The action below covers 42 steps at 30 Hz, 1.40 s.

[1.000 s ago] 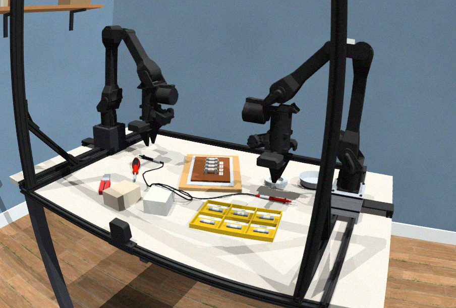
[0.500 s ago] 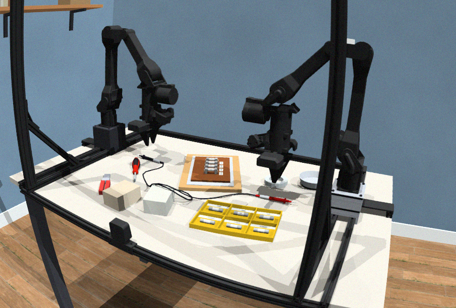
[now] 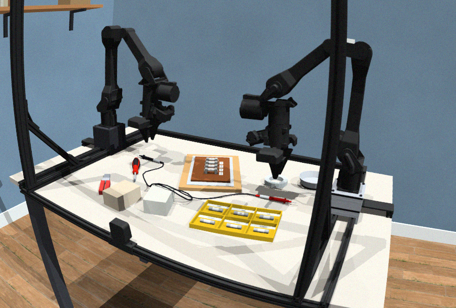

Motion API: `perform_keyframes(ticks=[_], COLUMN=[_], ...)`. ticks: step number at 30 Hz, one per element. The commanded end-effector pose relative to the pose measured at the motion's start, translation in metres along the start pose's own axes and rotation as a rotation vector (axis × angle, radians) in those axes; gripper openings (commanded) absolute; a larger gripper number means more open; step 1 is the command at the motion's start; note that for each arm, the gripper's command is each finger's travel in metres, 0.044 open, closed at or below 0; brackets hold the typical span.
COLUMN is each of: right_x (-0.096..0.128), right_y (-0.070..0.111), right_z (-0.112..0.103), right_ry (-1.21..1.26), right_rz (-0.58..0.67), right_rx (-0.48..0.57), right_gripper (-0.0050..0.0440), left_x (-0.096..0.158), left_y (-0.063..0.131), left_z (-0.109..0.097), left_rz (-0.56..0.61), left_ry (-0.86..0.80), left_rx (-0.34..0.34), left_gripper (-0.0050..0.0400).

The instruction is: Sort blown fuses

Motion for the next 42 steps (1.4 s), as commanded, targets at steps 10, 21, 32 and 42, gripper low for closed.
perform_keyframes(ticks=[10, 21, 32, 42], right_x=[-0.004, -0.004, -0.005, 0.000], right_y=[0.002, 0.000, -0.005, -0.019], right_z=[0.003, 0.005, 0.005, 0.005], right_ry=[-0.011, -0.018, -0.019, -0.019], right_rz=[0.216, 0.397, 0.450, 0.468], right_rx=[-0.007, -0.009, -0.010, -0.009], right_gripper=[0.0154, 0.0154, 0.0154, 0.0154], left_x=[-0.006, -0.006, -0.006, -0.005], left_y=[0.003, 0.002, -0.004, -0.014], left_z=[0.001, 0.001, 0.001, 0.000], left_rz=[0.205, 0.385, 0.457, 0.456], left_ry=[0.001, 0.002, 0.003, 0.001], left_rx=[-0.001, -0.001, -0.001, 0.000], left_gripper=[0.0154, 0.0154, 0.0154, 0.0154])
Point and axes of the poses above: on each arm, the point midway between the two fingers, 35 mm back from their tips, its own y axis back along the fingers, its own z axis across the jaws, x = y × z, the point moved 2 cm from there along y, back along the fingers
